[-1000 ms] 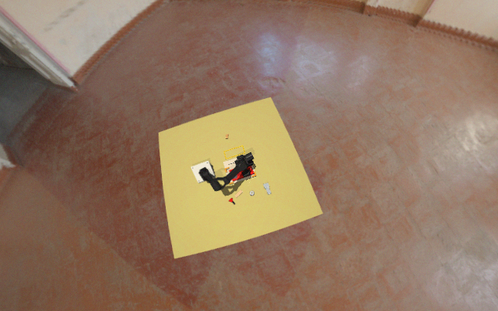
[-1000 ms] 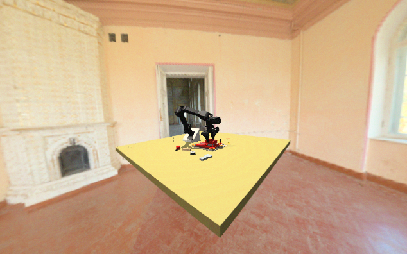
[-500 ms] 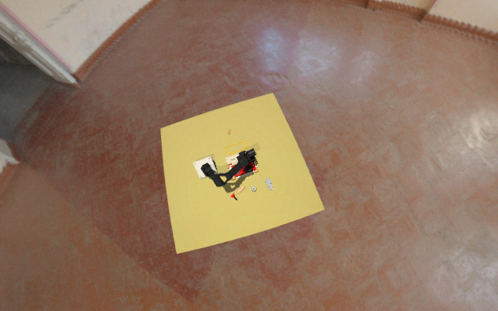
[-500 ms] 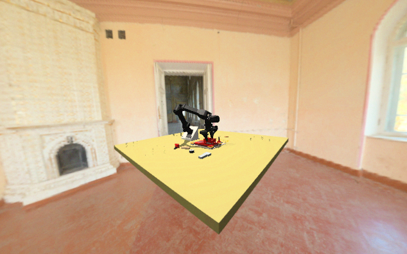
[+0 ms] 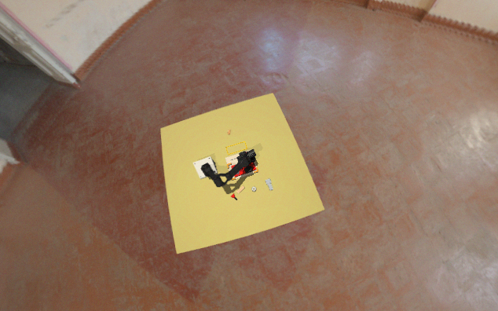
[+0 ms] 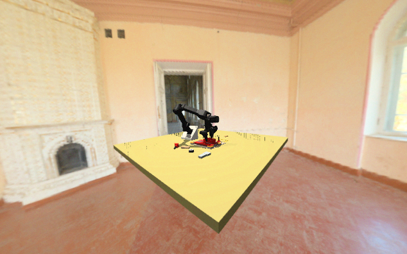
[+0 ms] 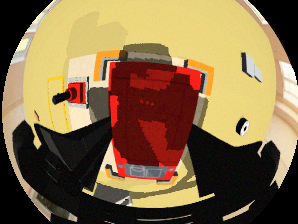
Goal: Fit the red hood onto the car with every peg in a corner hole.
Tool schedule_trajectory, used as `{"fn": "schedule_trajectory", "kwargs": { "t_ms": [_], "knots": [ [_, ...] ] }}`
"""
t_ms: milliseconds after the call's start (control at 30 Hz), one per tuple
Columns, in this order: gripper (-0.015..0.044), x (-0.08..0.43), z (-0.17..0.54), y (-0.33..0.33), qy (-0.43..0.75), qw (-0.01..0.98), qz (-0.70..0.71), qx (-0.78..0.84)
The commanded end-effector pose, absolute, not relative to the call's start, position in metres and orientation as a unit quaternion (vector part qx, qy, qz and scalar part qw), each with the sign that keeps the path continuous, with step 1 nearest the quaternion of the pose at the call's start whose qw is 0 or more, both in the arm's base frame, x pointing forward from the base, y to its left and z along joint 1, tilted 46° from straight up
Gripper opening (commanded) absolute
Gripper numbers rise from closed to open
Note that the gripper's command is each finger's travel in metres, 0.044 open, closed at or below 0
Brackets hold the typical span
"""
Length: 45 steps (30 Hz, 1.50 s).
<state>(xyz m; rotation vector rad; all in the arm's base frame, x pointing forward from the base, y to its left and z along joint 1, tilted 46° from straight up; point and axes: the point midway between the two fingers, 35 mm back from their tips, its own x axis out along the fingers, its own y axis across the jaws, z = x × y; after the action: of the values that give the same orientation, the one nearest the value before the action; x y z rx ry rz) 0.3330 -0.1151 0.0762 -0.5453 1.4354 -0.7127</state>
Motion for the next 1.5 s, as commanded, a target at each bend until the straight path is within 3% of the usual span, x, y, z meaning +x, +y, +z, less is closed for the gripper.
{"fn": "schedule_trajectory", "kwargs": {
  "t_ms": [0, 800, 1333, 1467],
  "knots": [
    [0.0000, 0.3331, 0.0754, -0.1162, 0.635, 0.662, -0.315, -0.243],
    [0.0000, 0.3321, 0.0717, -0.1200, 0.635, 0.663, -0.316, -0.241],
    [0.0420, 0.3321, 0.0714, -0.1202, 0.635, 0.663, -0.316, -0.241],
    [0.0440, 0.3331, 0.0736, -0.1175, 0.636, 0.662, -0.315, -0.240]
  ]
}}
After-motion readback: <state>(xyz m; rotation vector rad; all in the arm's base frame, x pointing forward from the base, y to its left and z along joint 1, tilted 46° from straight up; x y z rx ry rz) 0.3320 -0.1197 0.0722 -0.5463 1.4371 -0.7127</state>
